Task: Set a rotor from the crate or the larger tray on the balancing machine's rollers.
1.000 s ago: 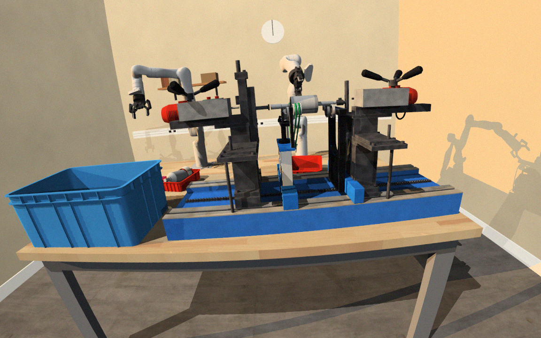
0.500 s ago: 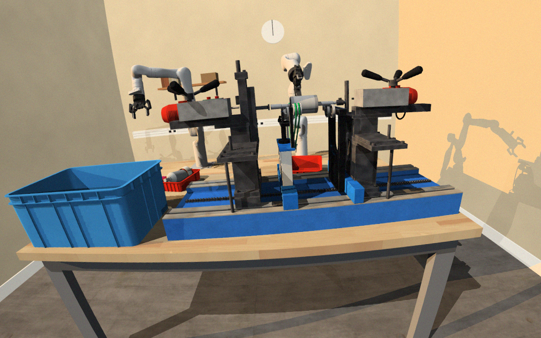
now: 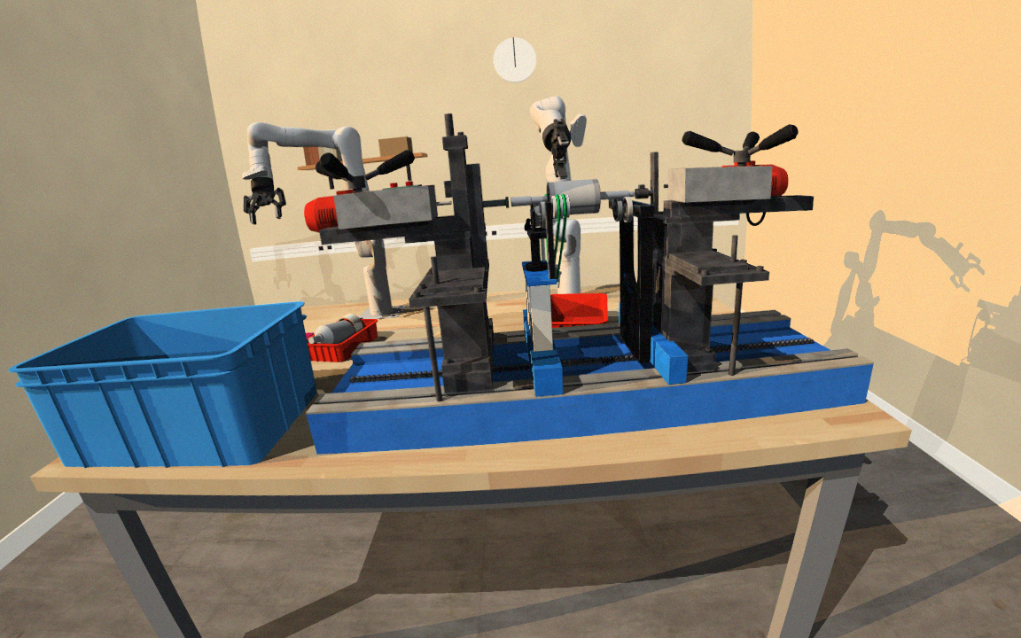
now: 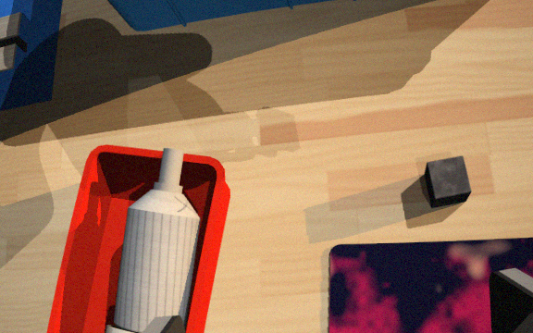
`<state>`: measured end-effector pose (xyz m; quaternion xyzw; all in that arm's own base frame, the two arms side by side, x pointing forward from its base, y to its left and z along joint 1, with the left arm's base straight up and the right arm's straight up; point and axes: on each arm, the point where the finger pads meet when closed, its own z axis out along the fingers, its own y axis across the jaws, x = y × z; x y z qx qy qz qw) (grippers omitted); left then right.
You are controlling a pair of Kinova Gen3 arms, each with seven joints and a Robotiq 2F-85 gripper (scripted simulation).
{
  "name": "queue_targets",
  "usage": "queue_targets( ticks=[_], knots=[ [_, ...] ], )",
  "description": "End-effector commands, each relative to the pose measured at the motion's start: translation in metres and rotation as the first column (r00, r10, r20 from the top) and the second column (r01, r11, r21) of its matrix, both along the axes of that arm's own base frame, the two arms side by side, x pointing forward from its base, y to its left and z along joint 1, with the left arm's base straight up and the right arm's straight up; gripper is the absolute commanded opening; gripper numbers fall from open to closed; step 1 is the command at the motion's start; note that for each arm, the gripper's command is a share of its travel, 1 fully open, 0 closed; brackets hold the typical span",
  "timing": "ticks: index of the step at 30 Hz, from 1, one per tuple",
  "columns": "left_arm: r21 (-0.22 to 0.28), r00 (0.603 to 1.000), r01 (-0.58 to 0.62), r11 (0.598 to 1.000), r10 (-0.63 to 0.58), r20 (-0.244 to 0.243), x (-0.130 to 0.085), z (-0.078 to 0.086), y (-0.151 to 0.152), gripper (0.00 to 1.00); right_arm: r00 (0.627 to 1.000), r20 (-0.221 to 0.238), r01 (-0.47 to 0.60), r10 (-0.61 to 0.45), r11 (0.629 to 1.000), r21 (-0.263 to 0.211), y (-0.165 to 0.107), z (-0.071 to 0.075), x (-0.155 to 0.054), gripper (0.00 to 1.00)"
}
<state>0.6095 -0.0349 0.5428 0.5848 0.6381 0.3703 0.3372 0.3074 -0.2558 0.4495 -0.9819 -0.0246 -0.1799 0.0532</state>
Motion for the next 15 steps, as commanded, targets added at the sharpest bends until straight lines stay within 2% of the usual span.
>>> queue_targets(
  ticks=[1, 15],
  knots=[
    [0.001, 1.000, -0.002, 1.000, 0.002, 0.003, -0.006, 0.003, 0.000, 1.000, 1.000, 0.001, 0.000, 0.000, 1.000, -0.001, 0.000, 0.001, 0.000, 1.000],
    [0.001, 1.000, -0.002, 1.000, 0.002, 0.003, -0.031, 0.011, -0.002, 1.000, 1.000, 0.001, 0.000, 0.000, 1.000, -0.001, 0.000, 0.001, 0.000, 1.000]
  ],
)
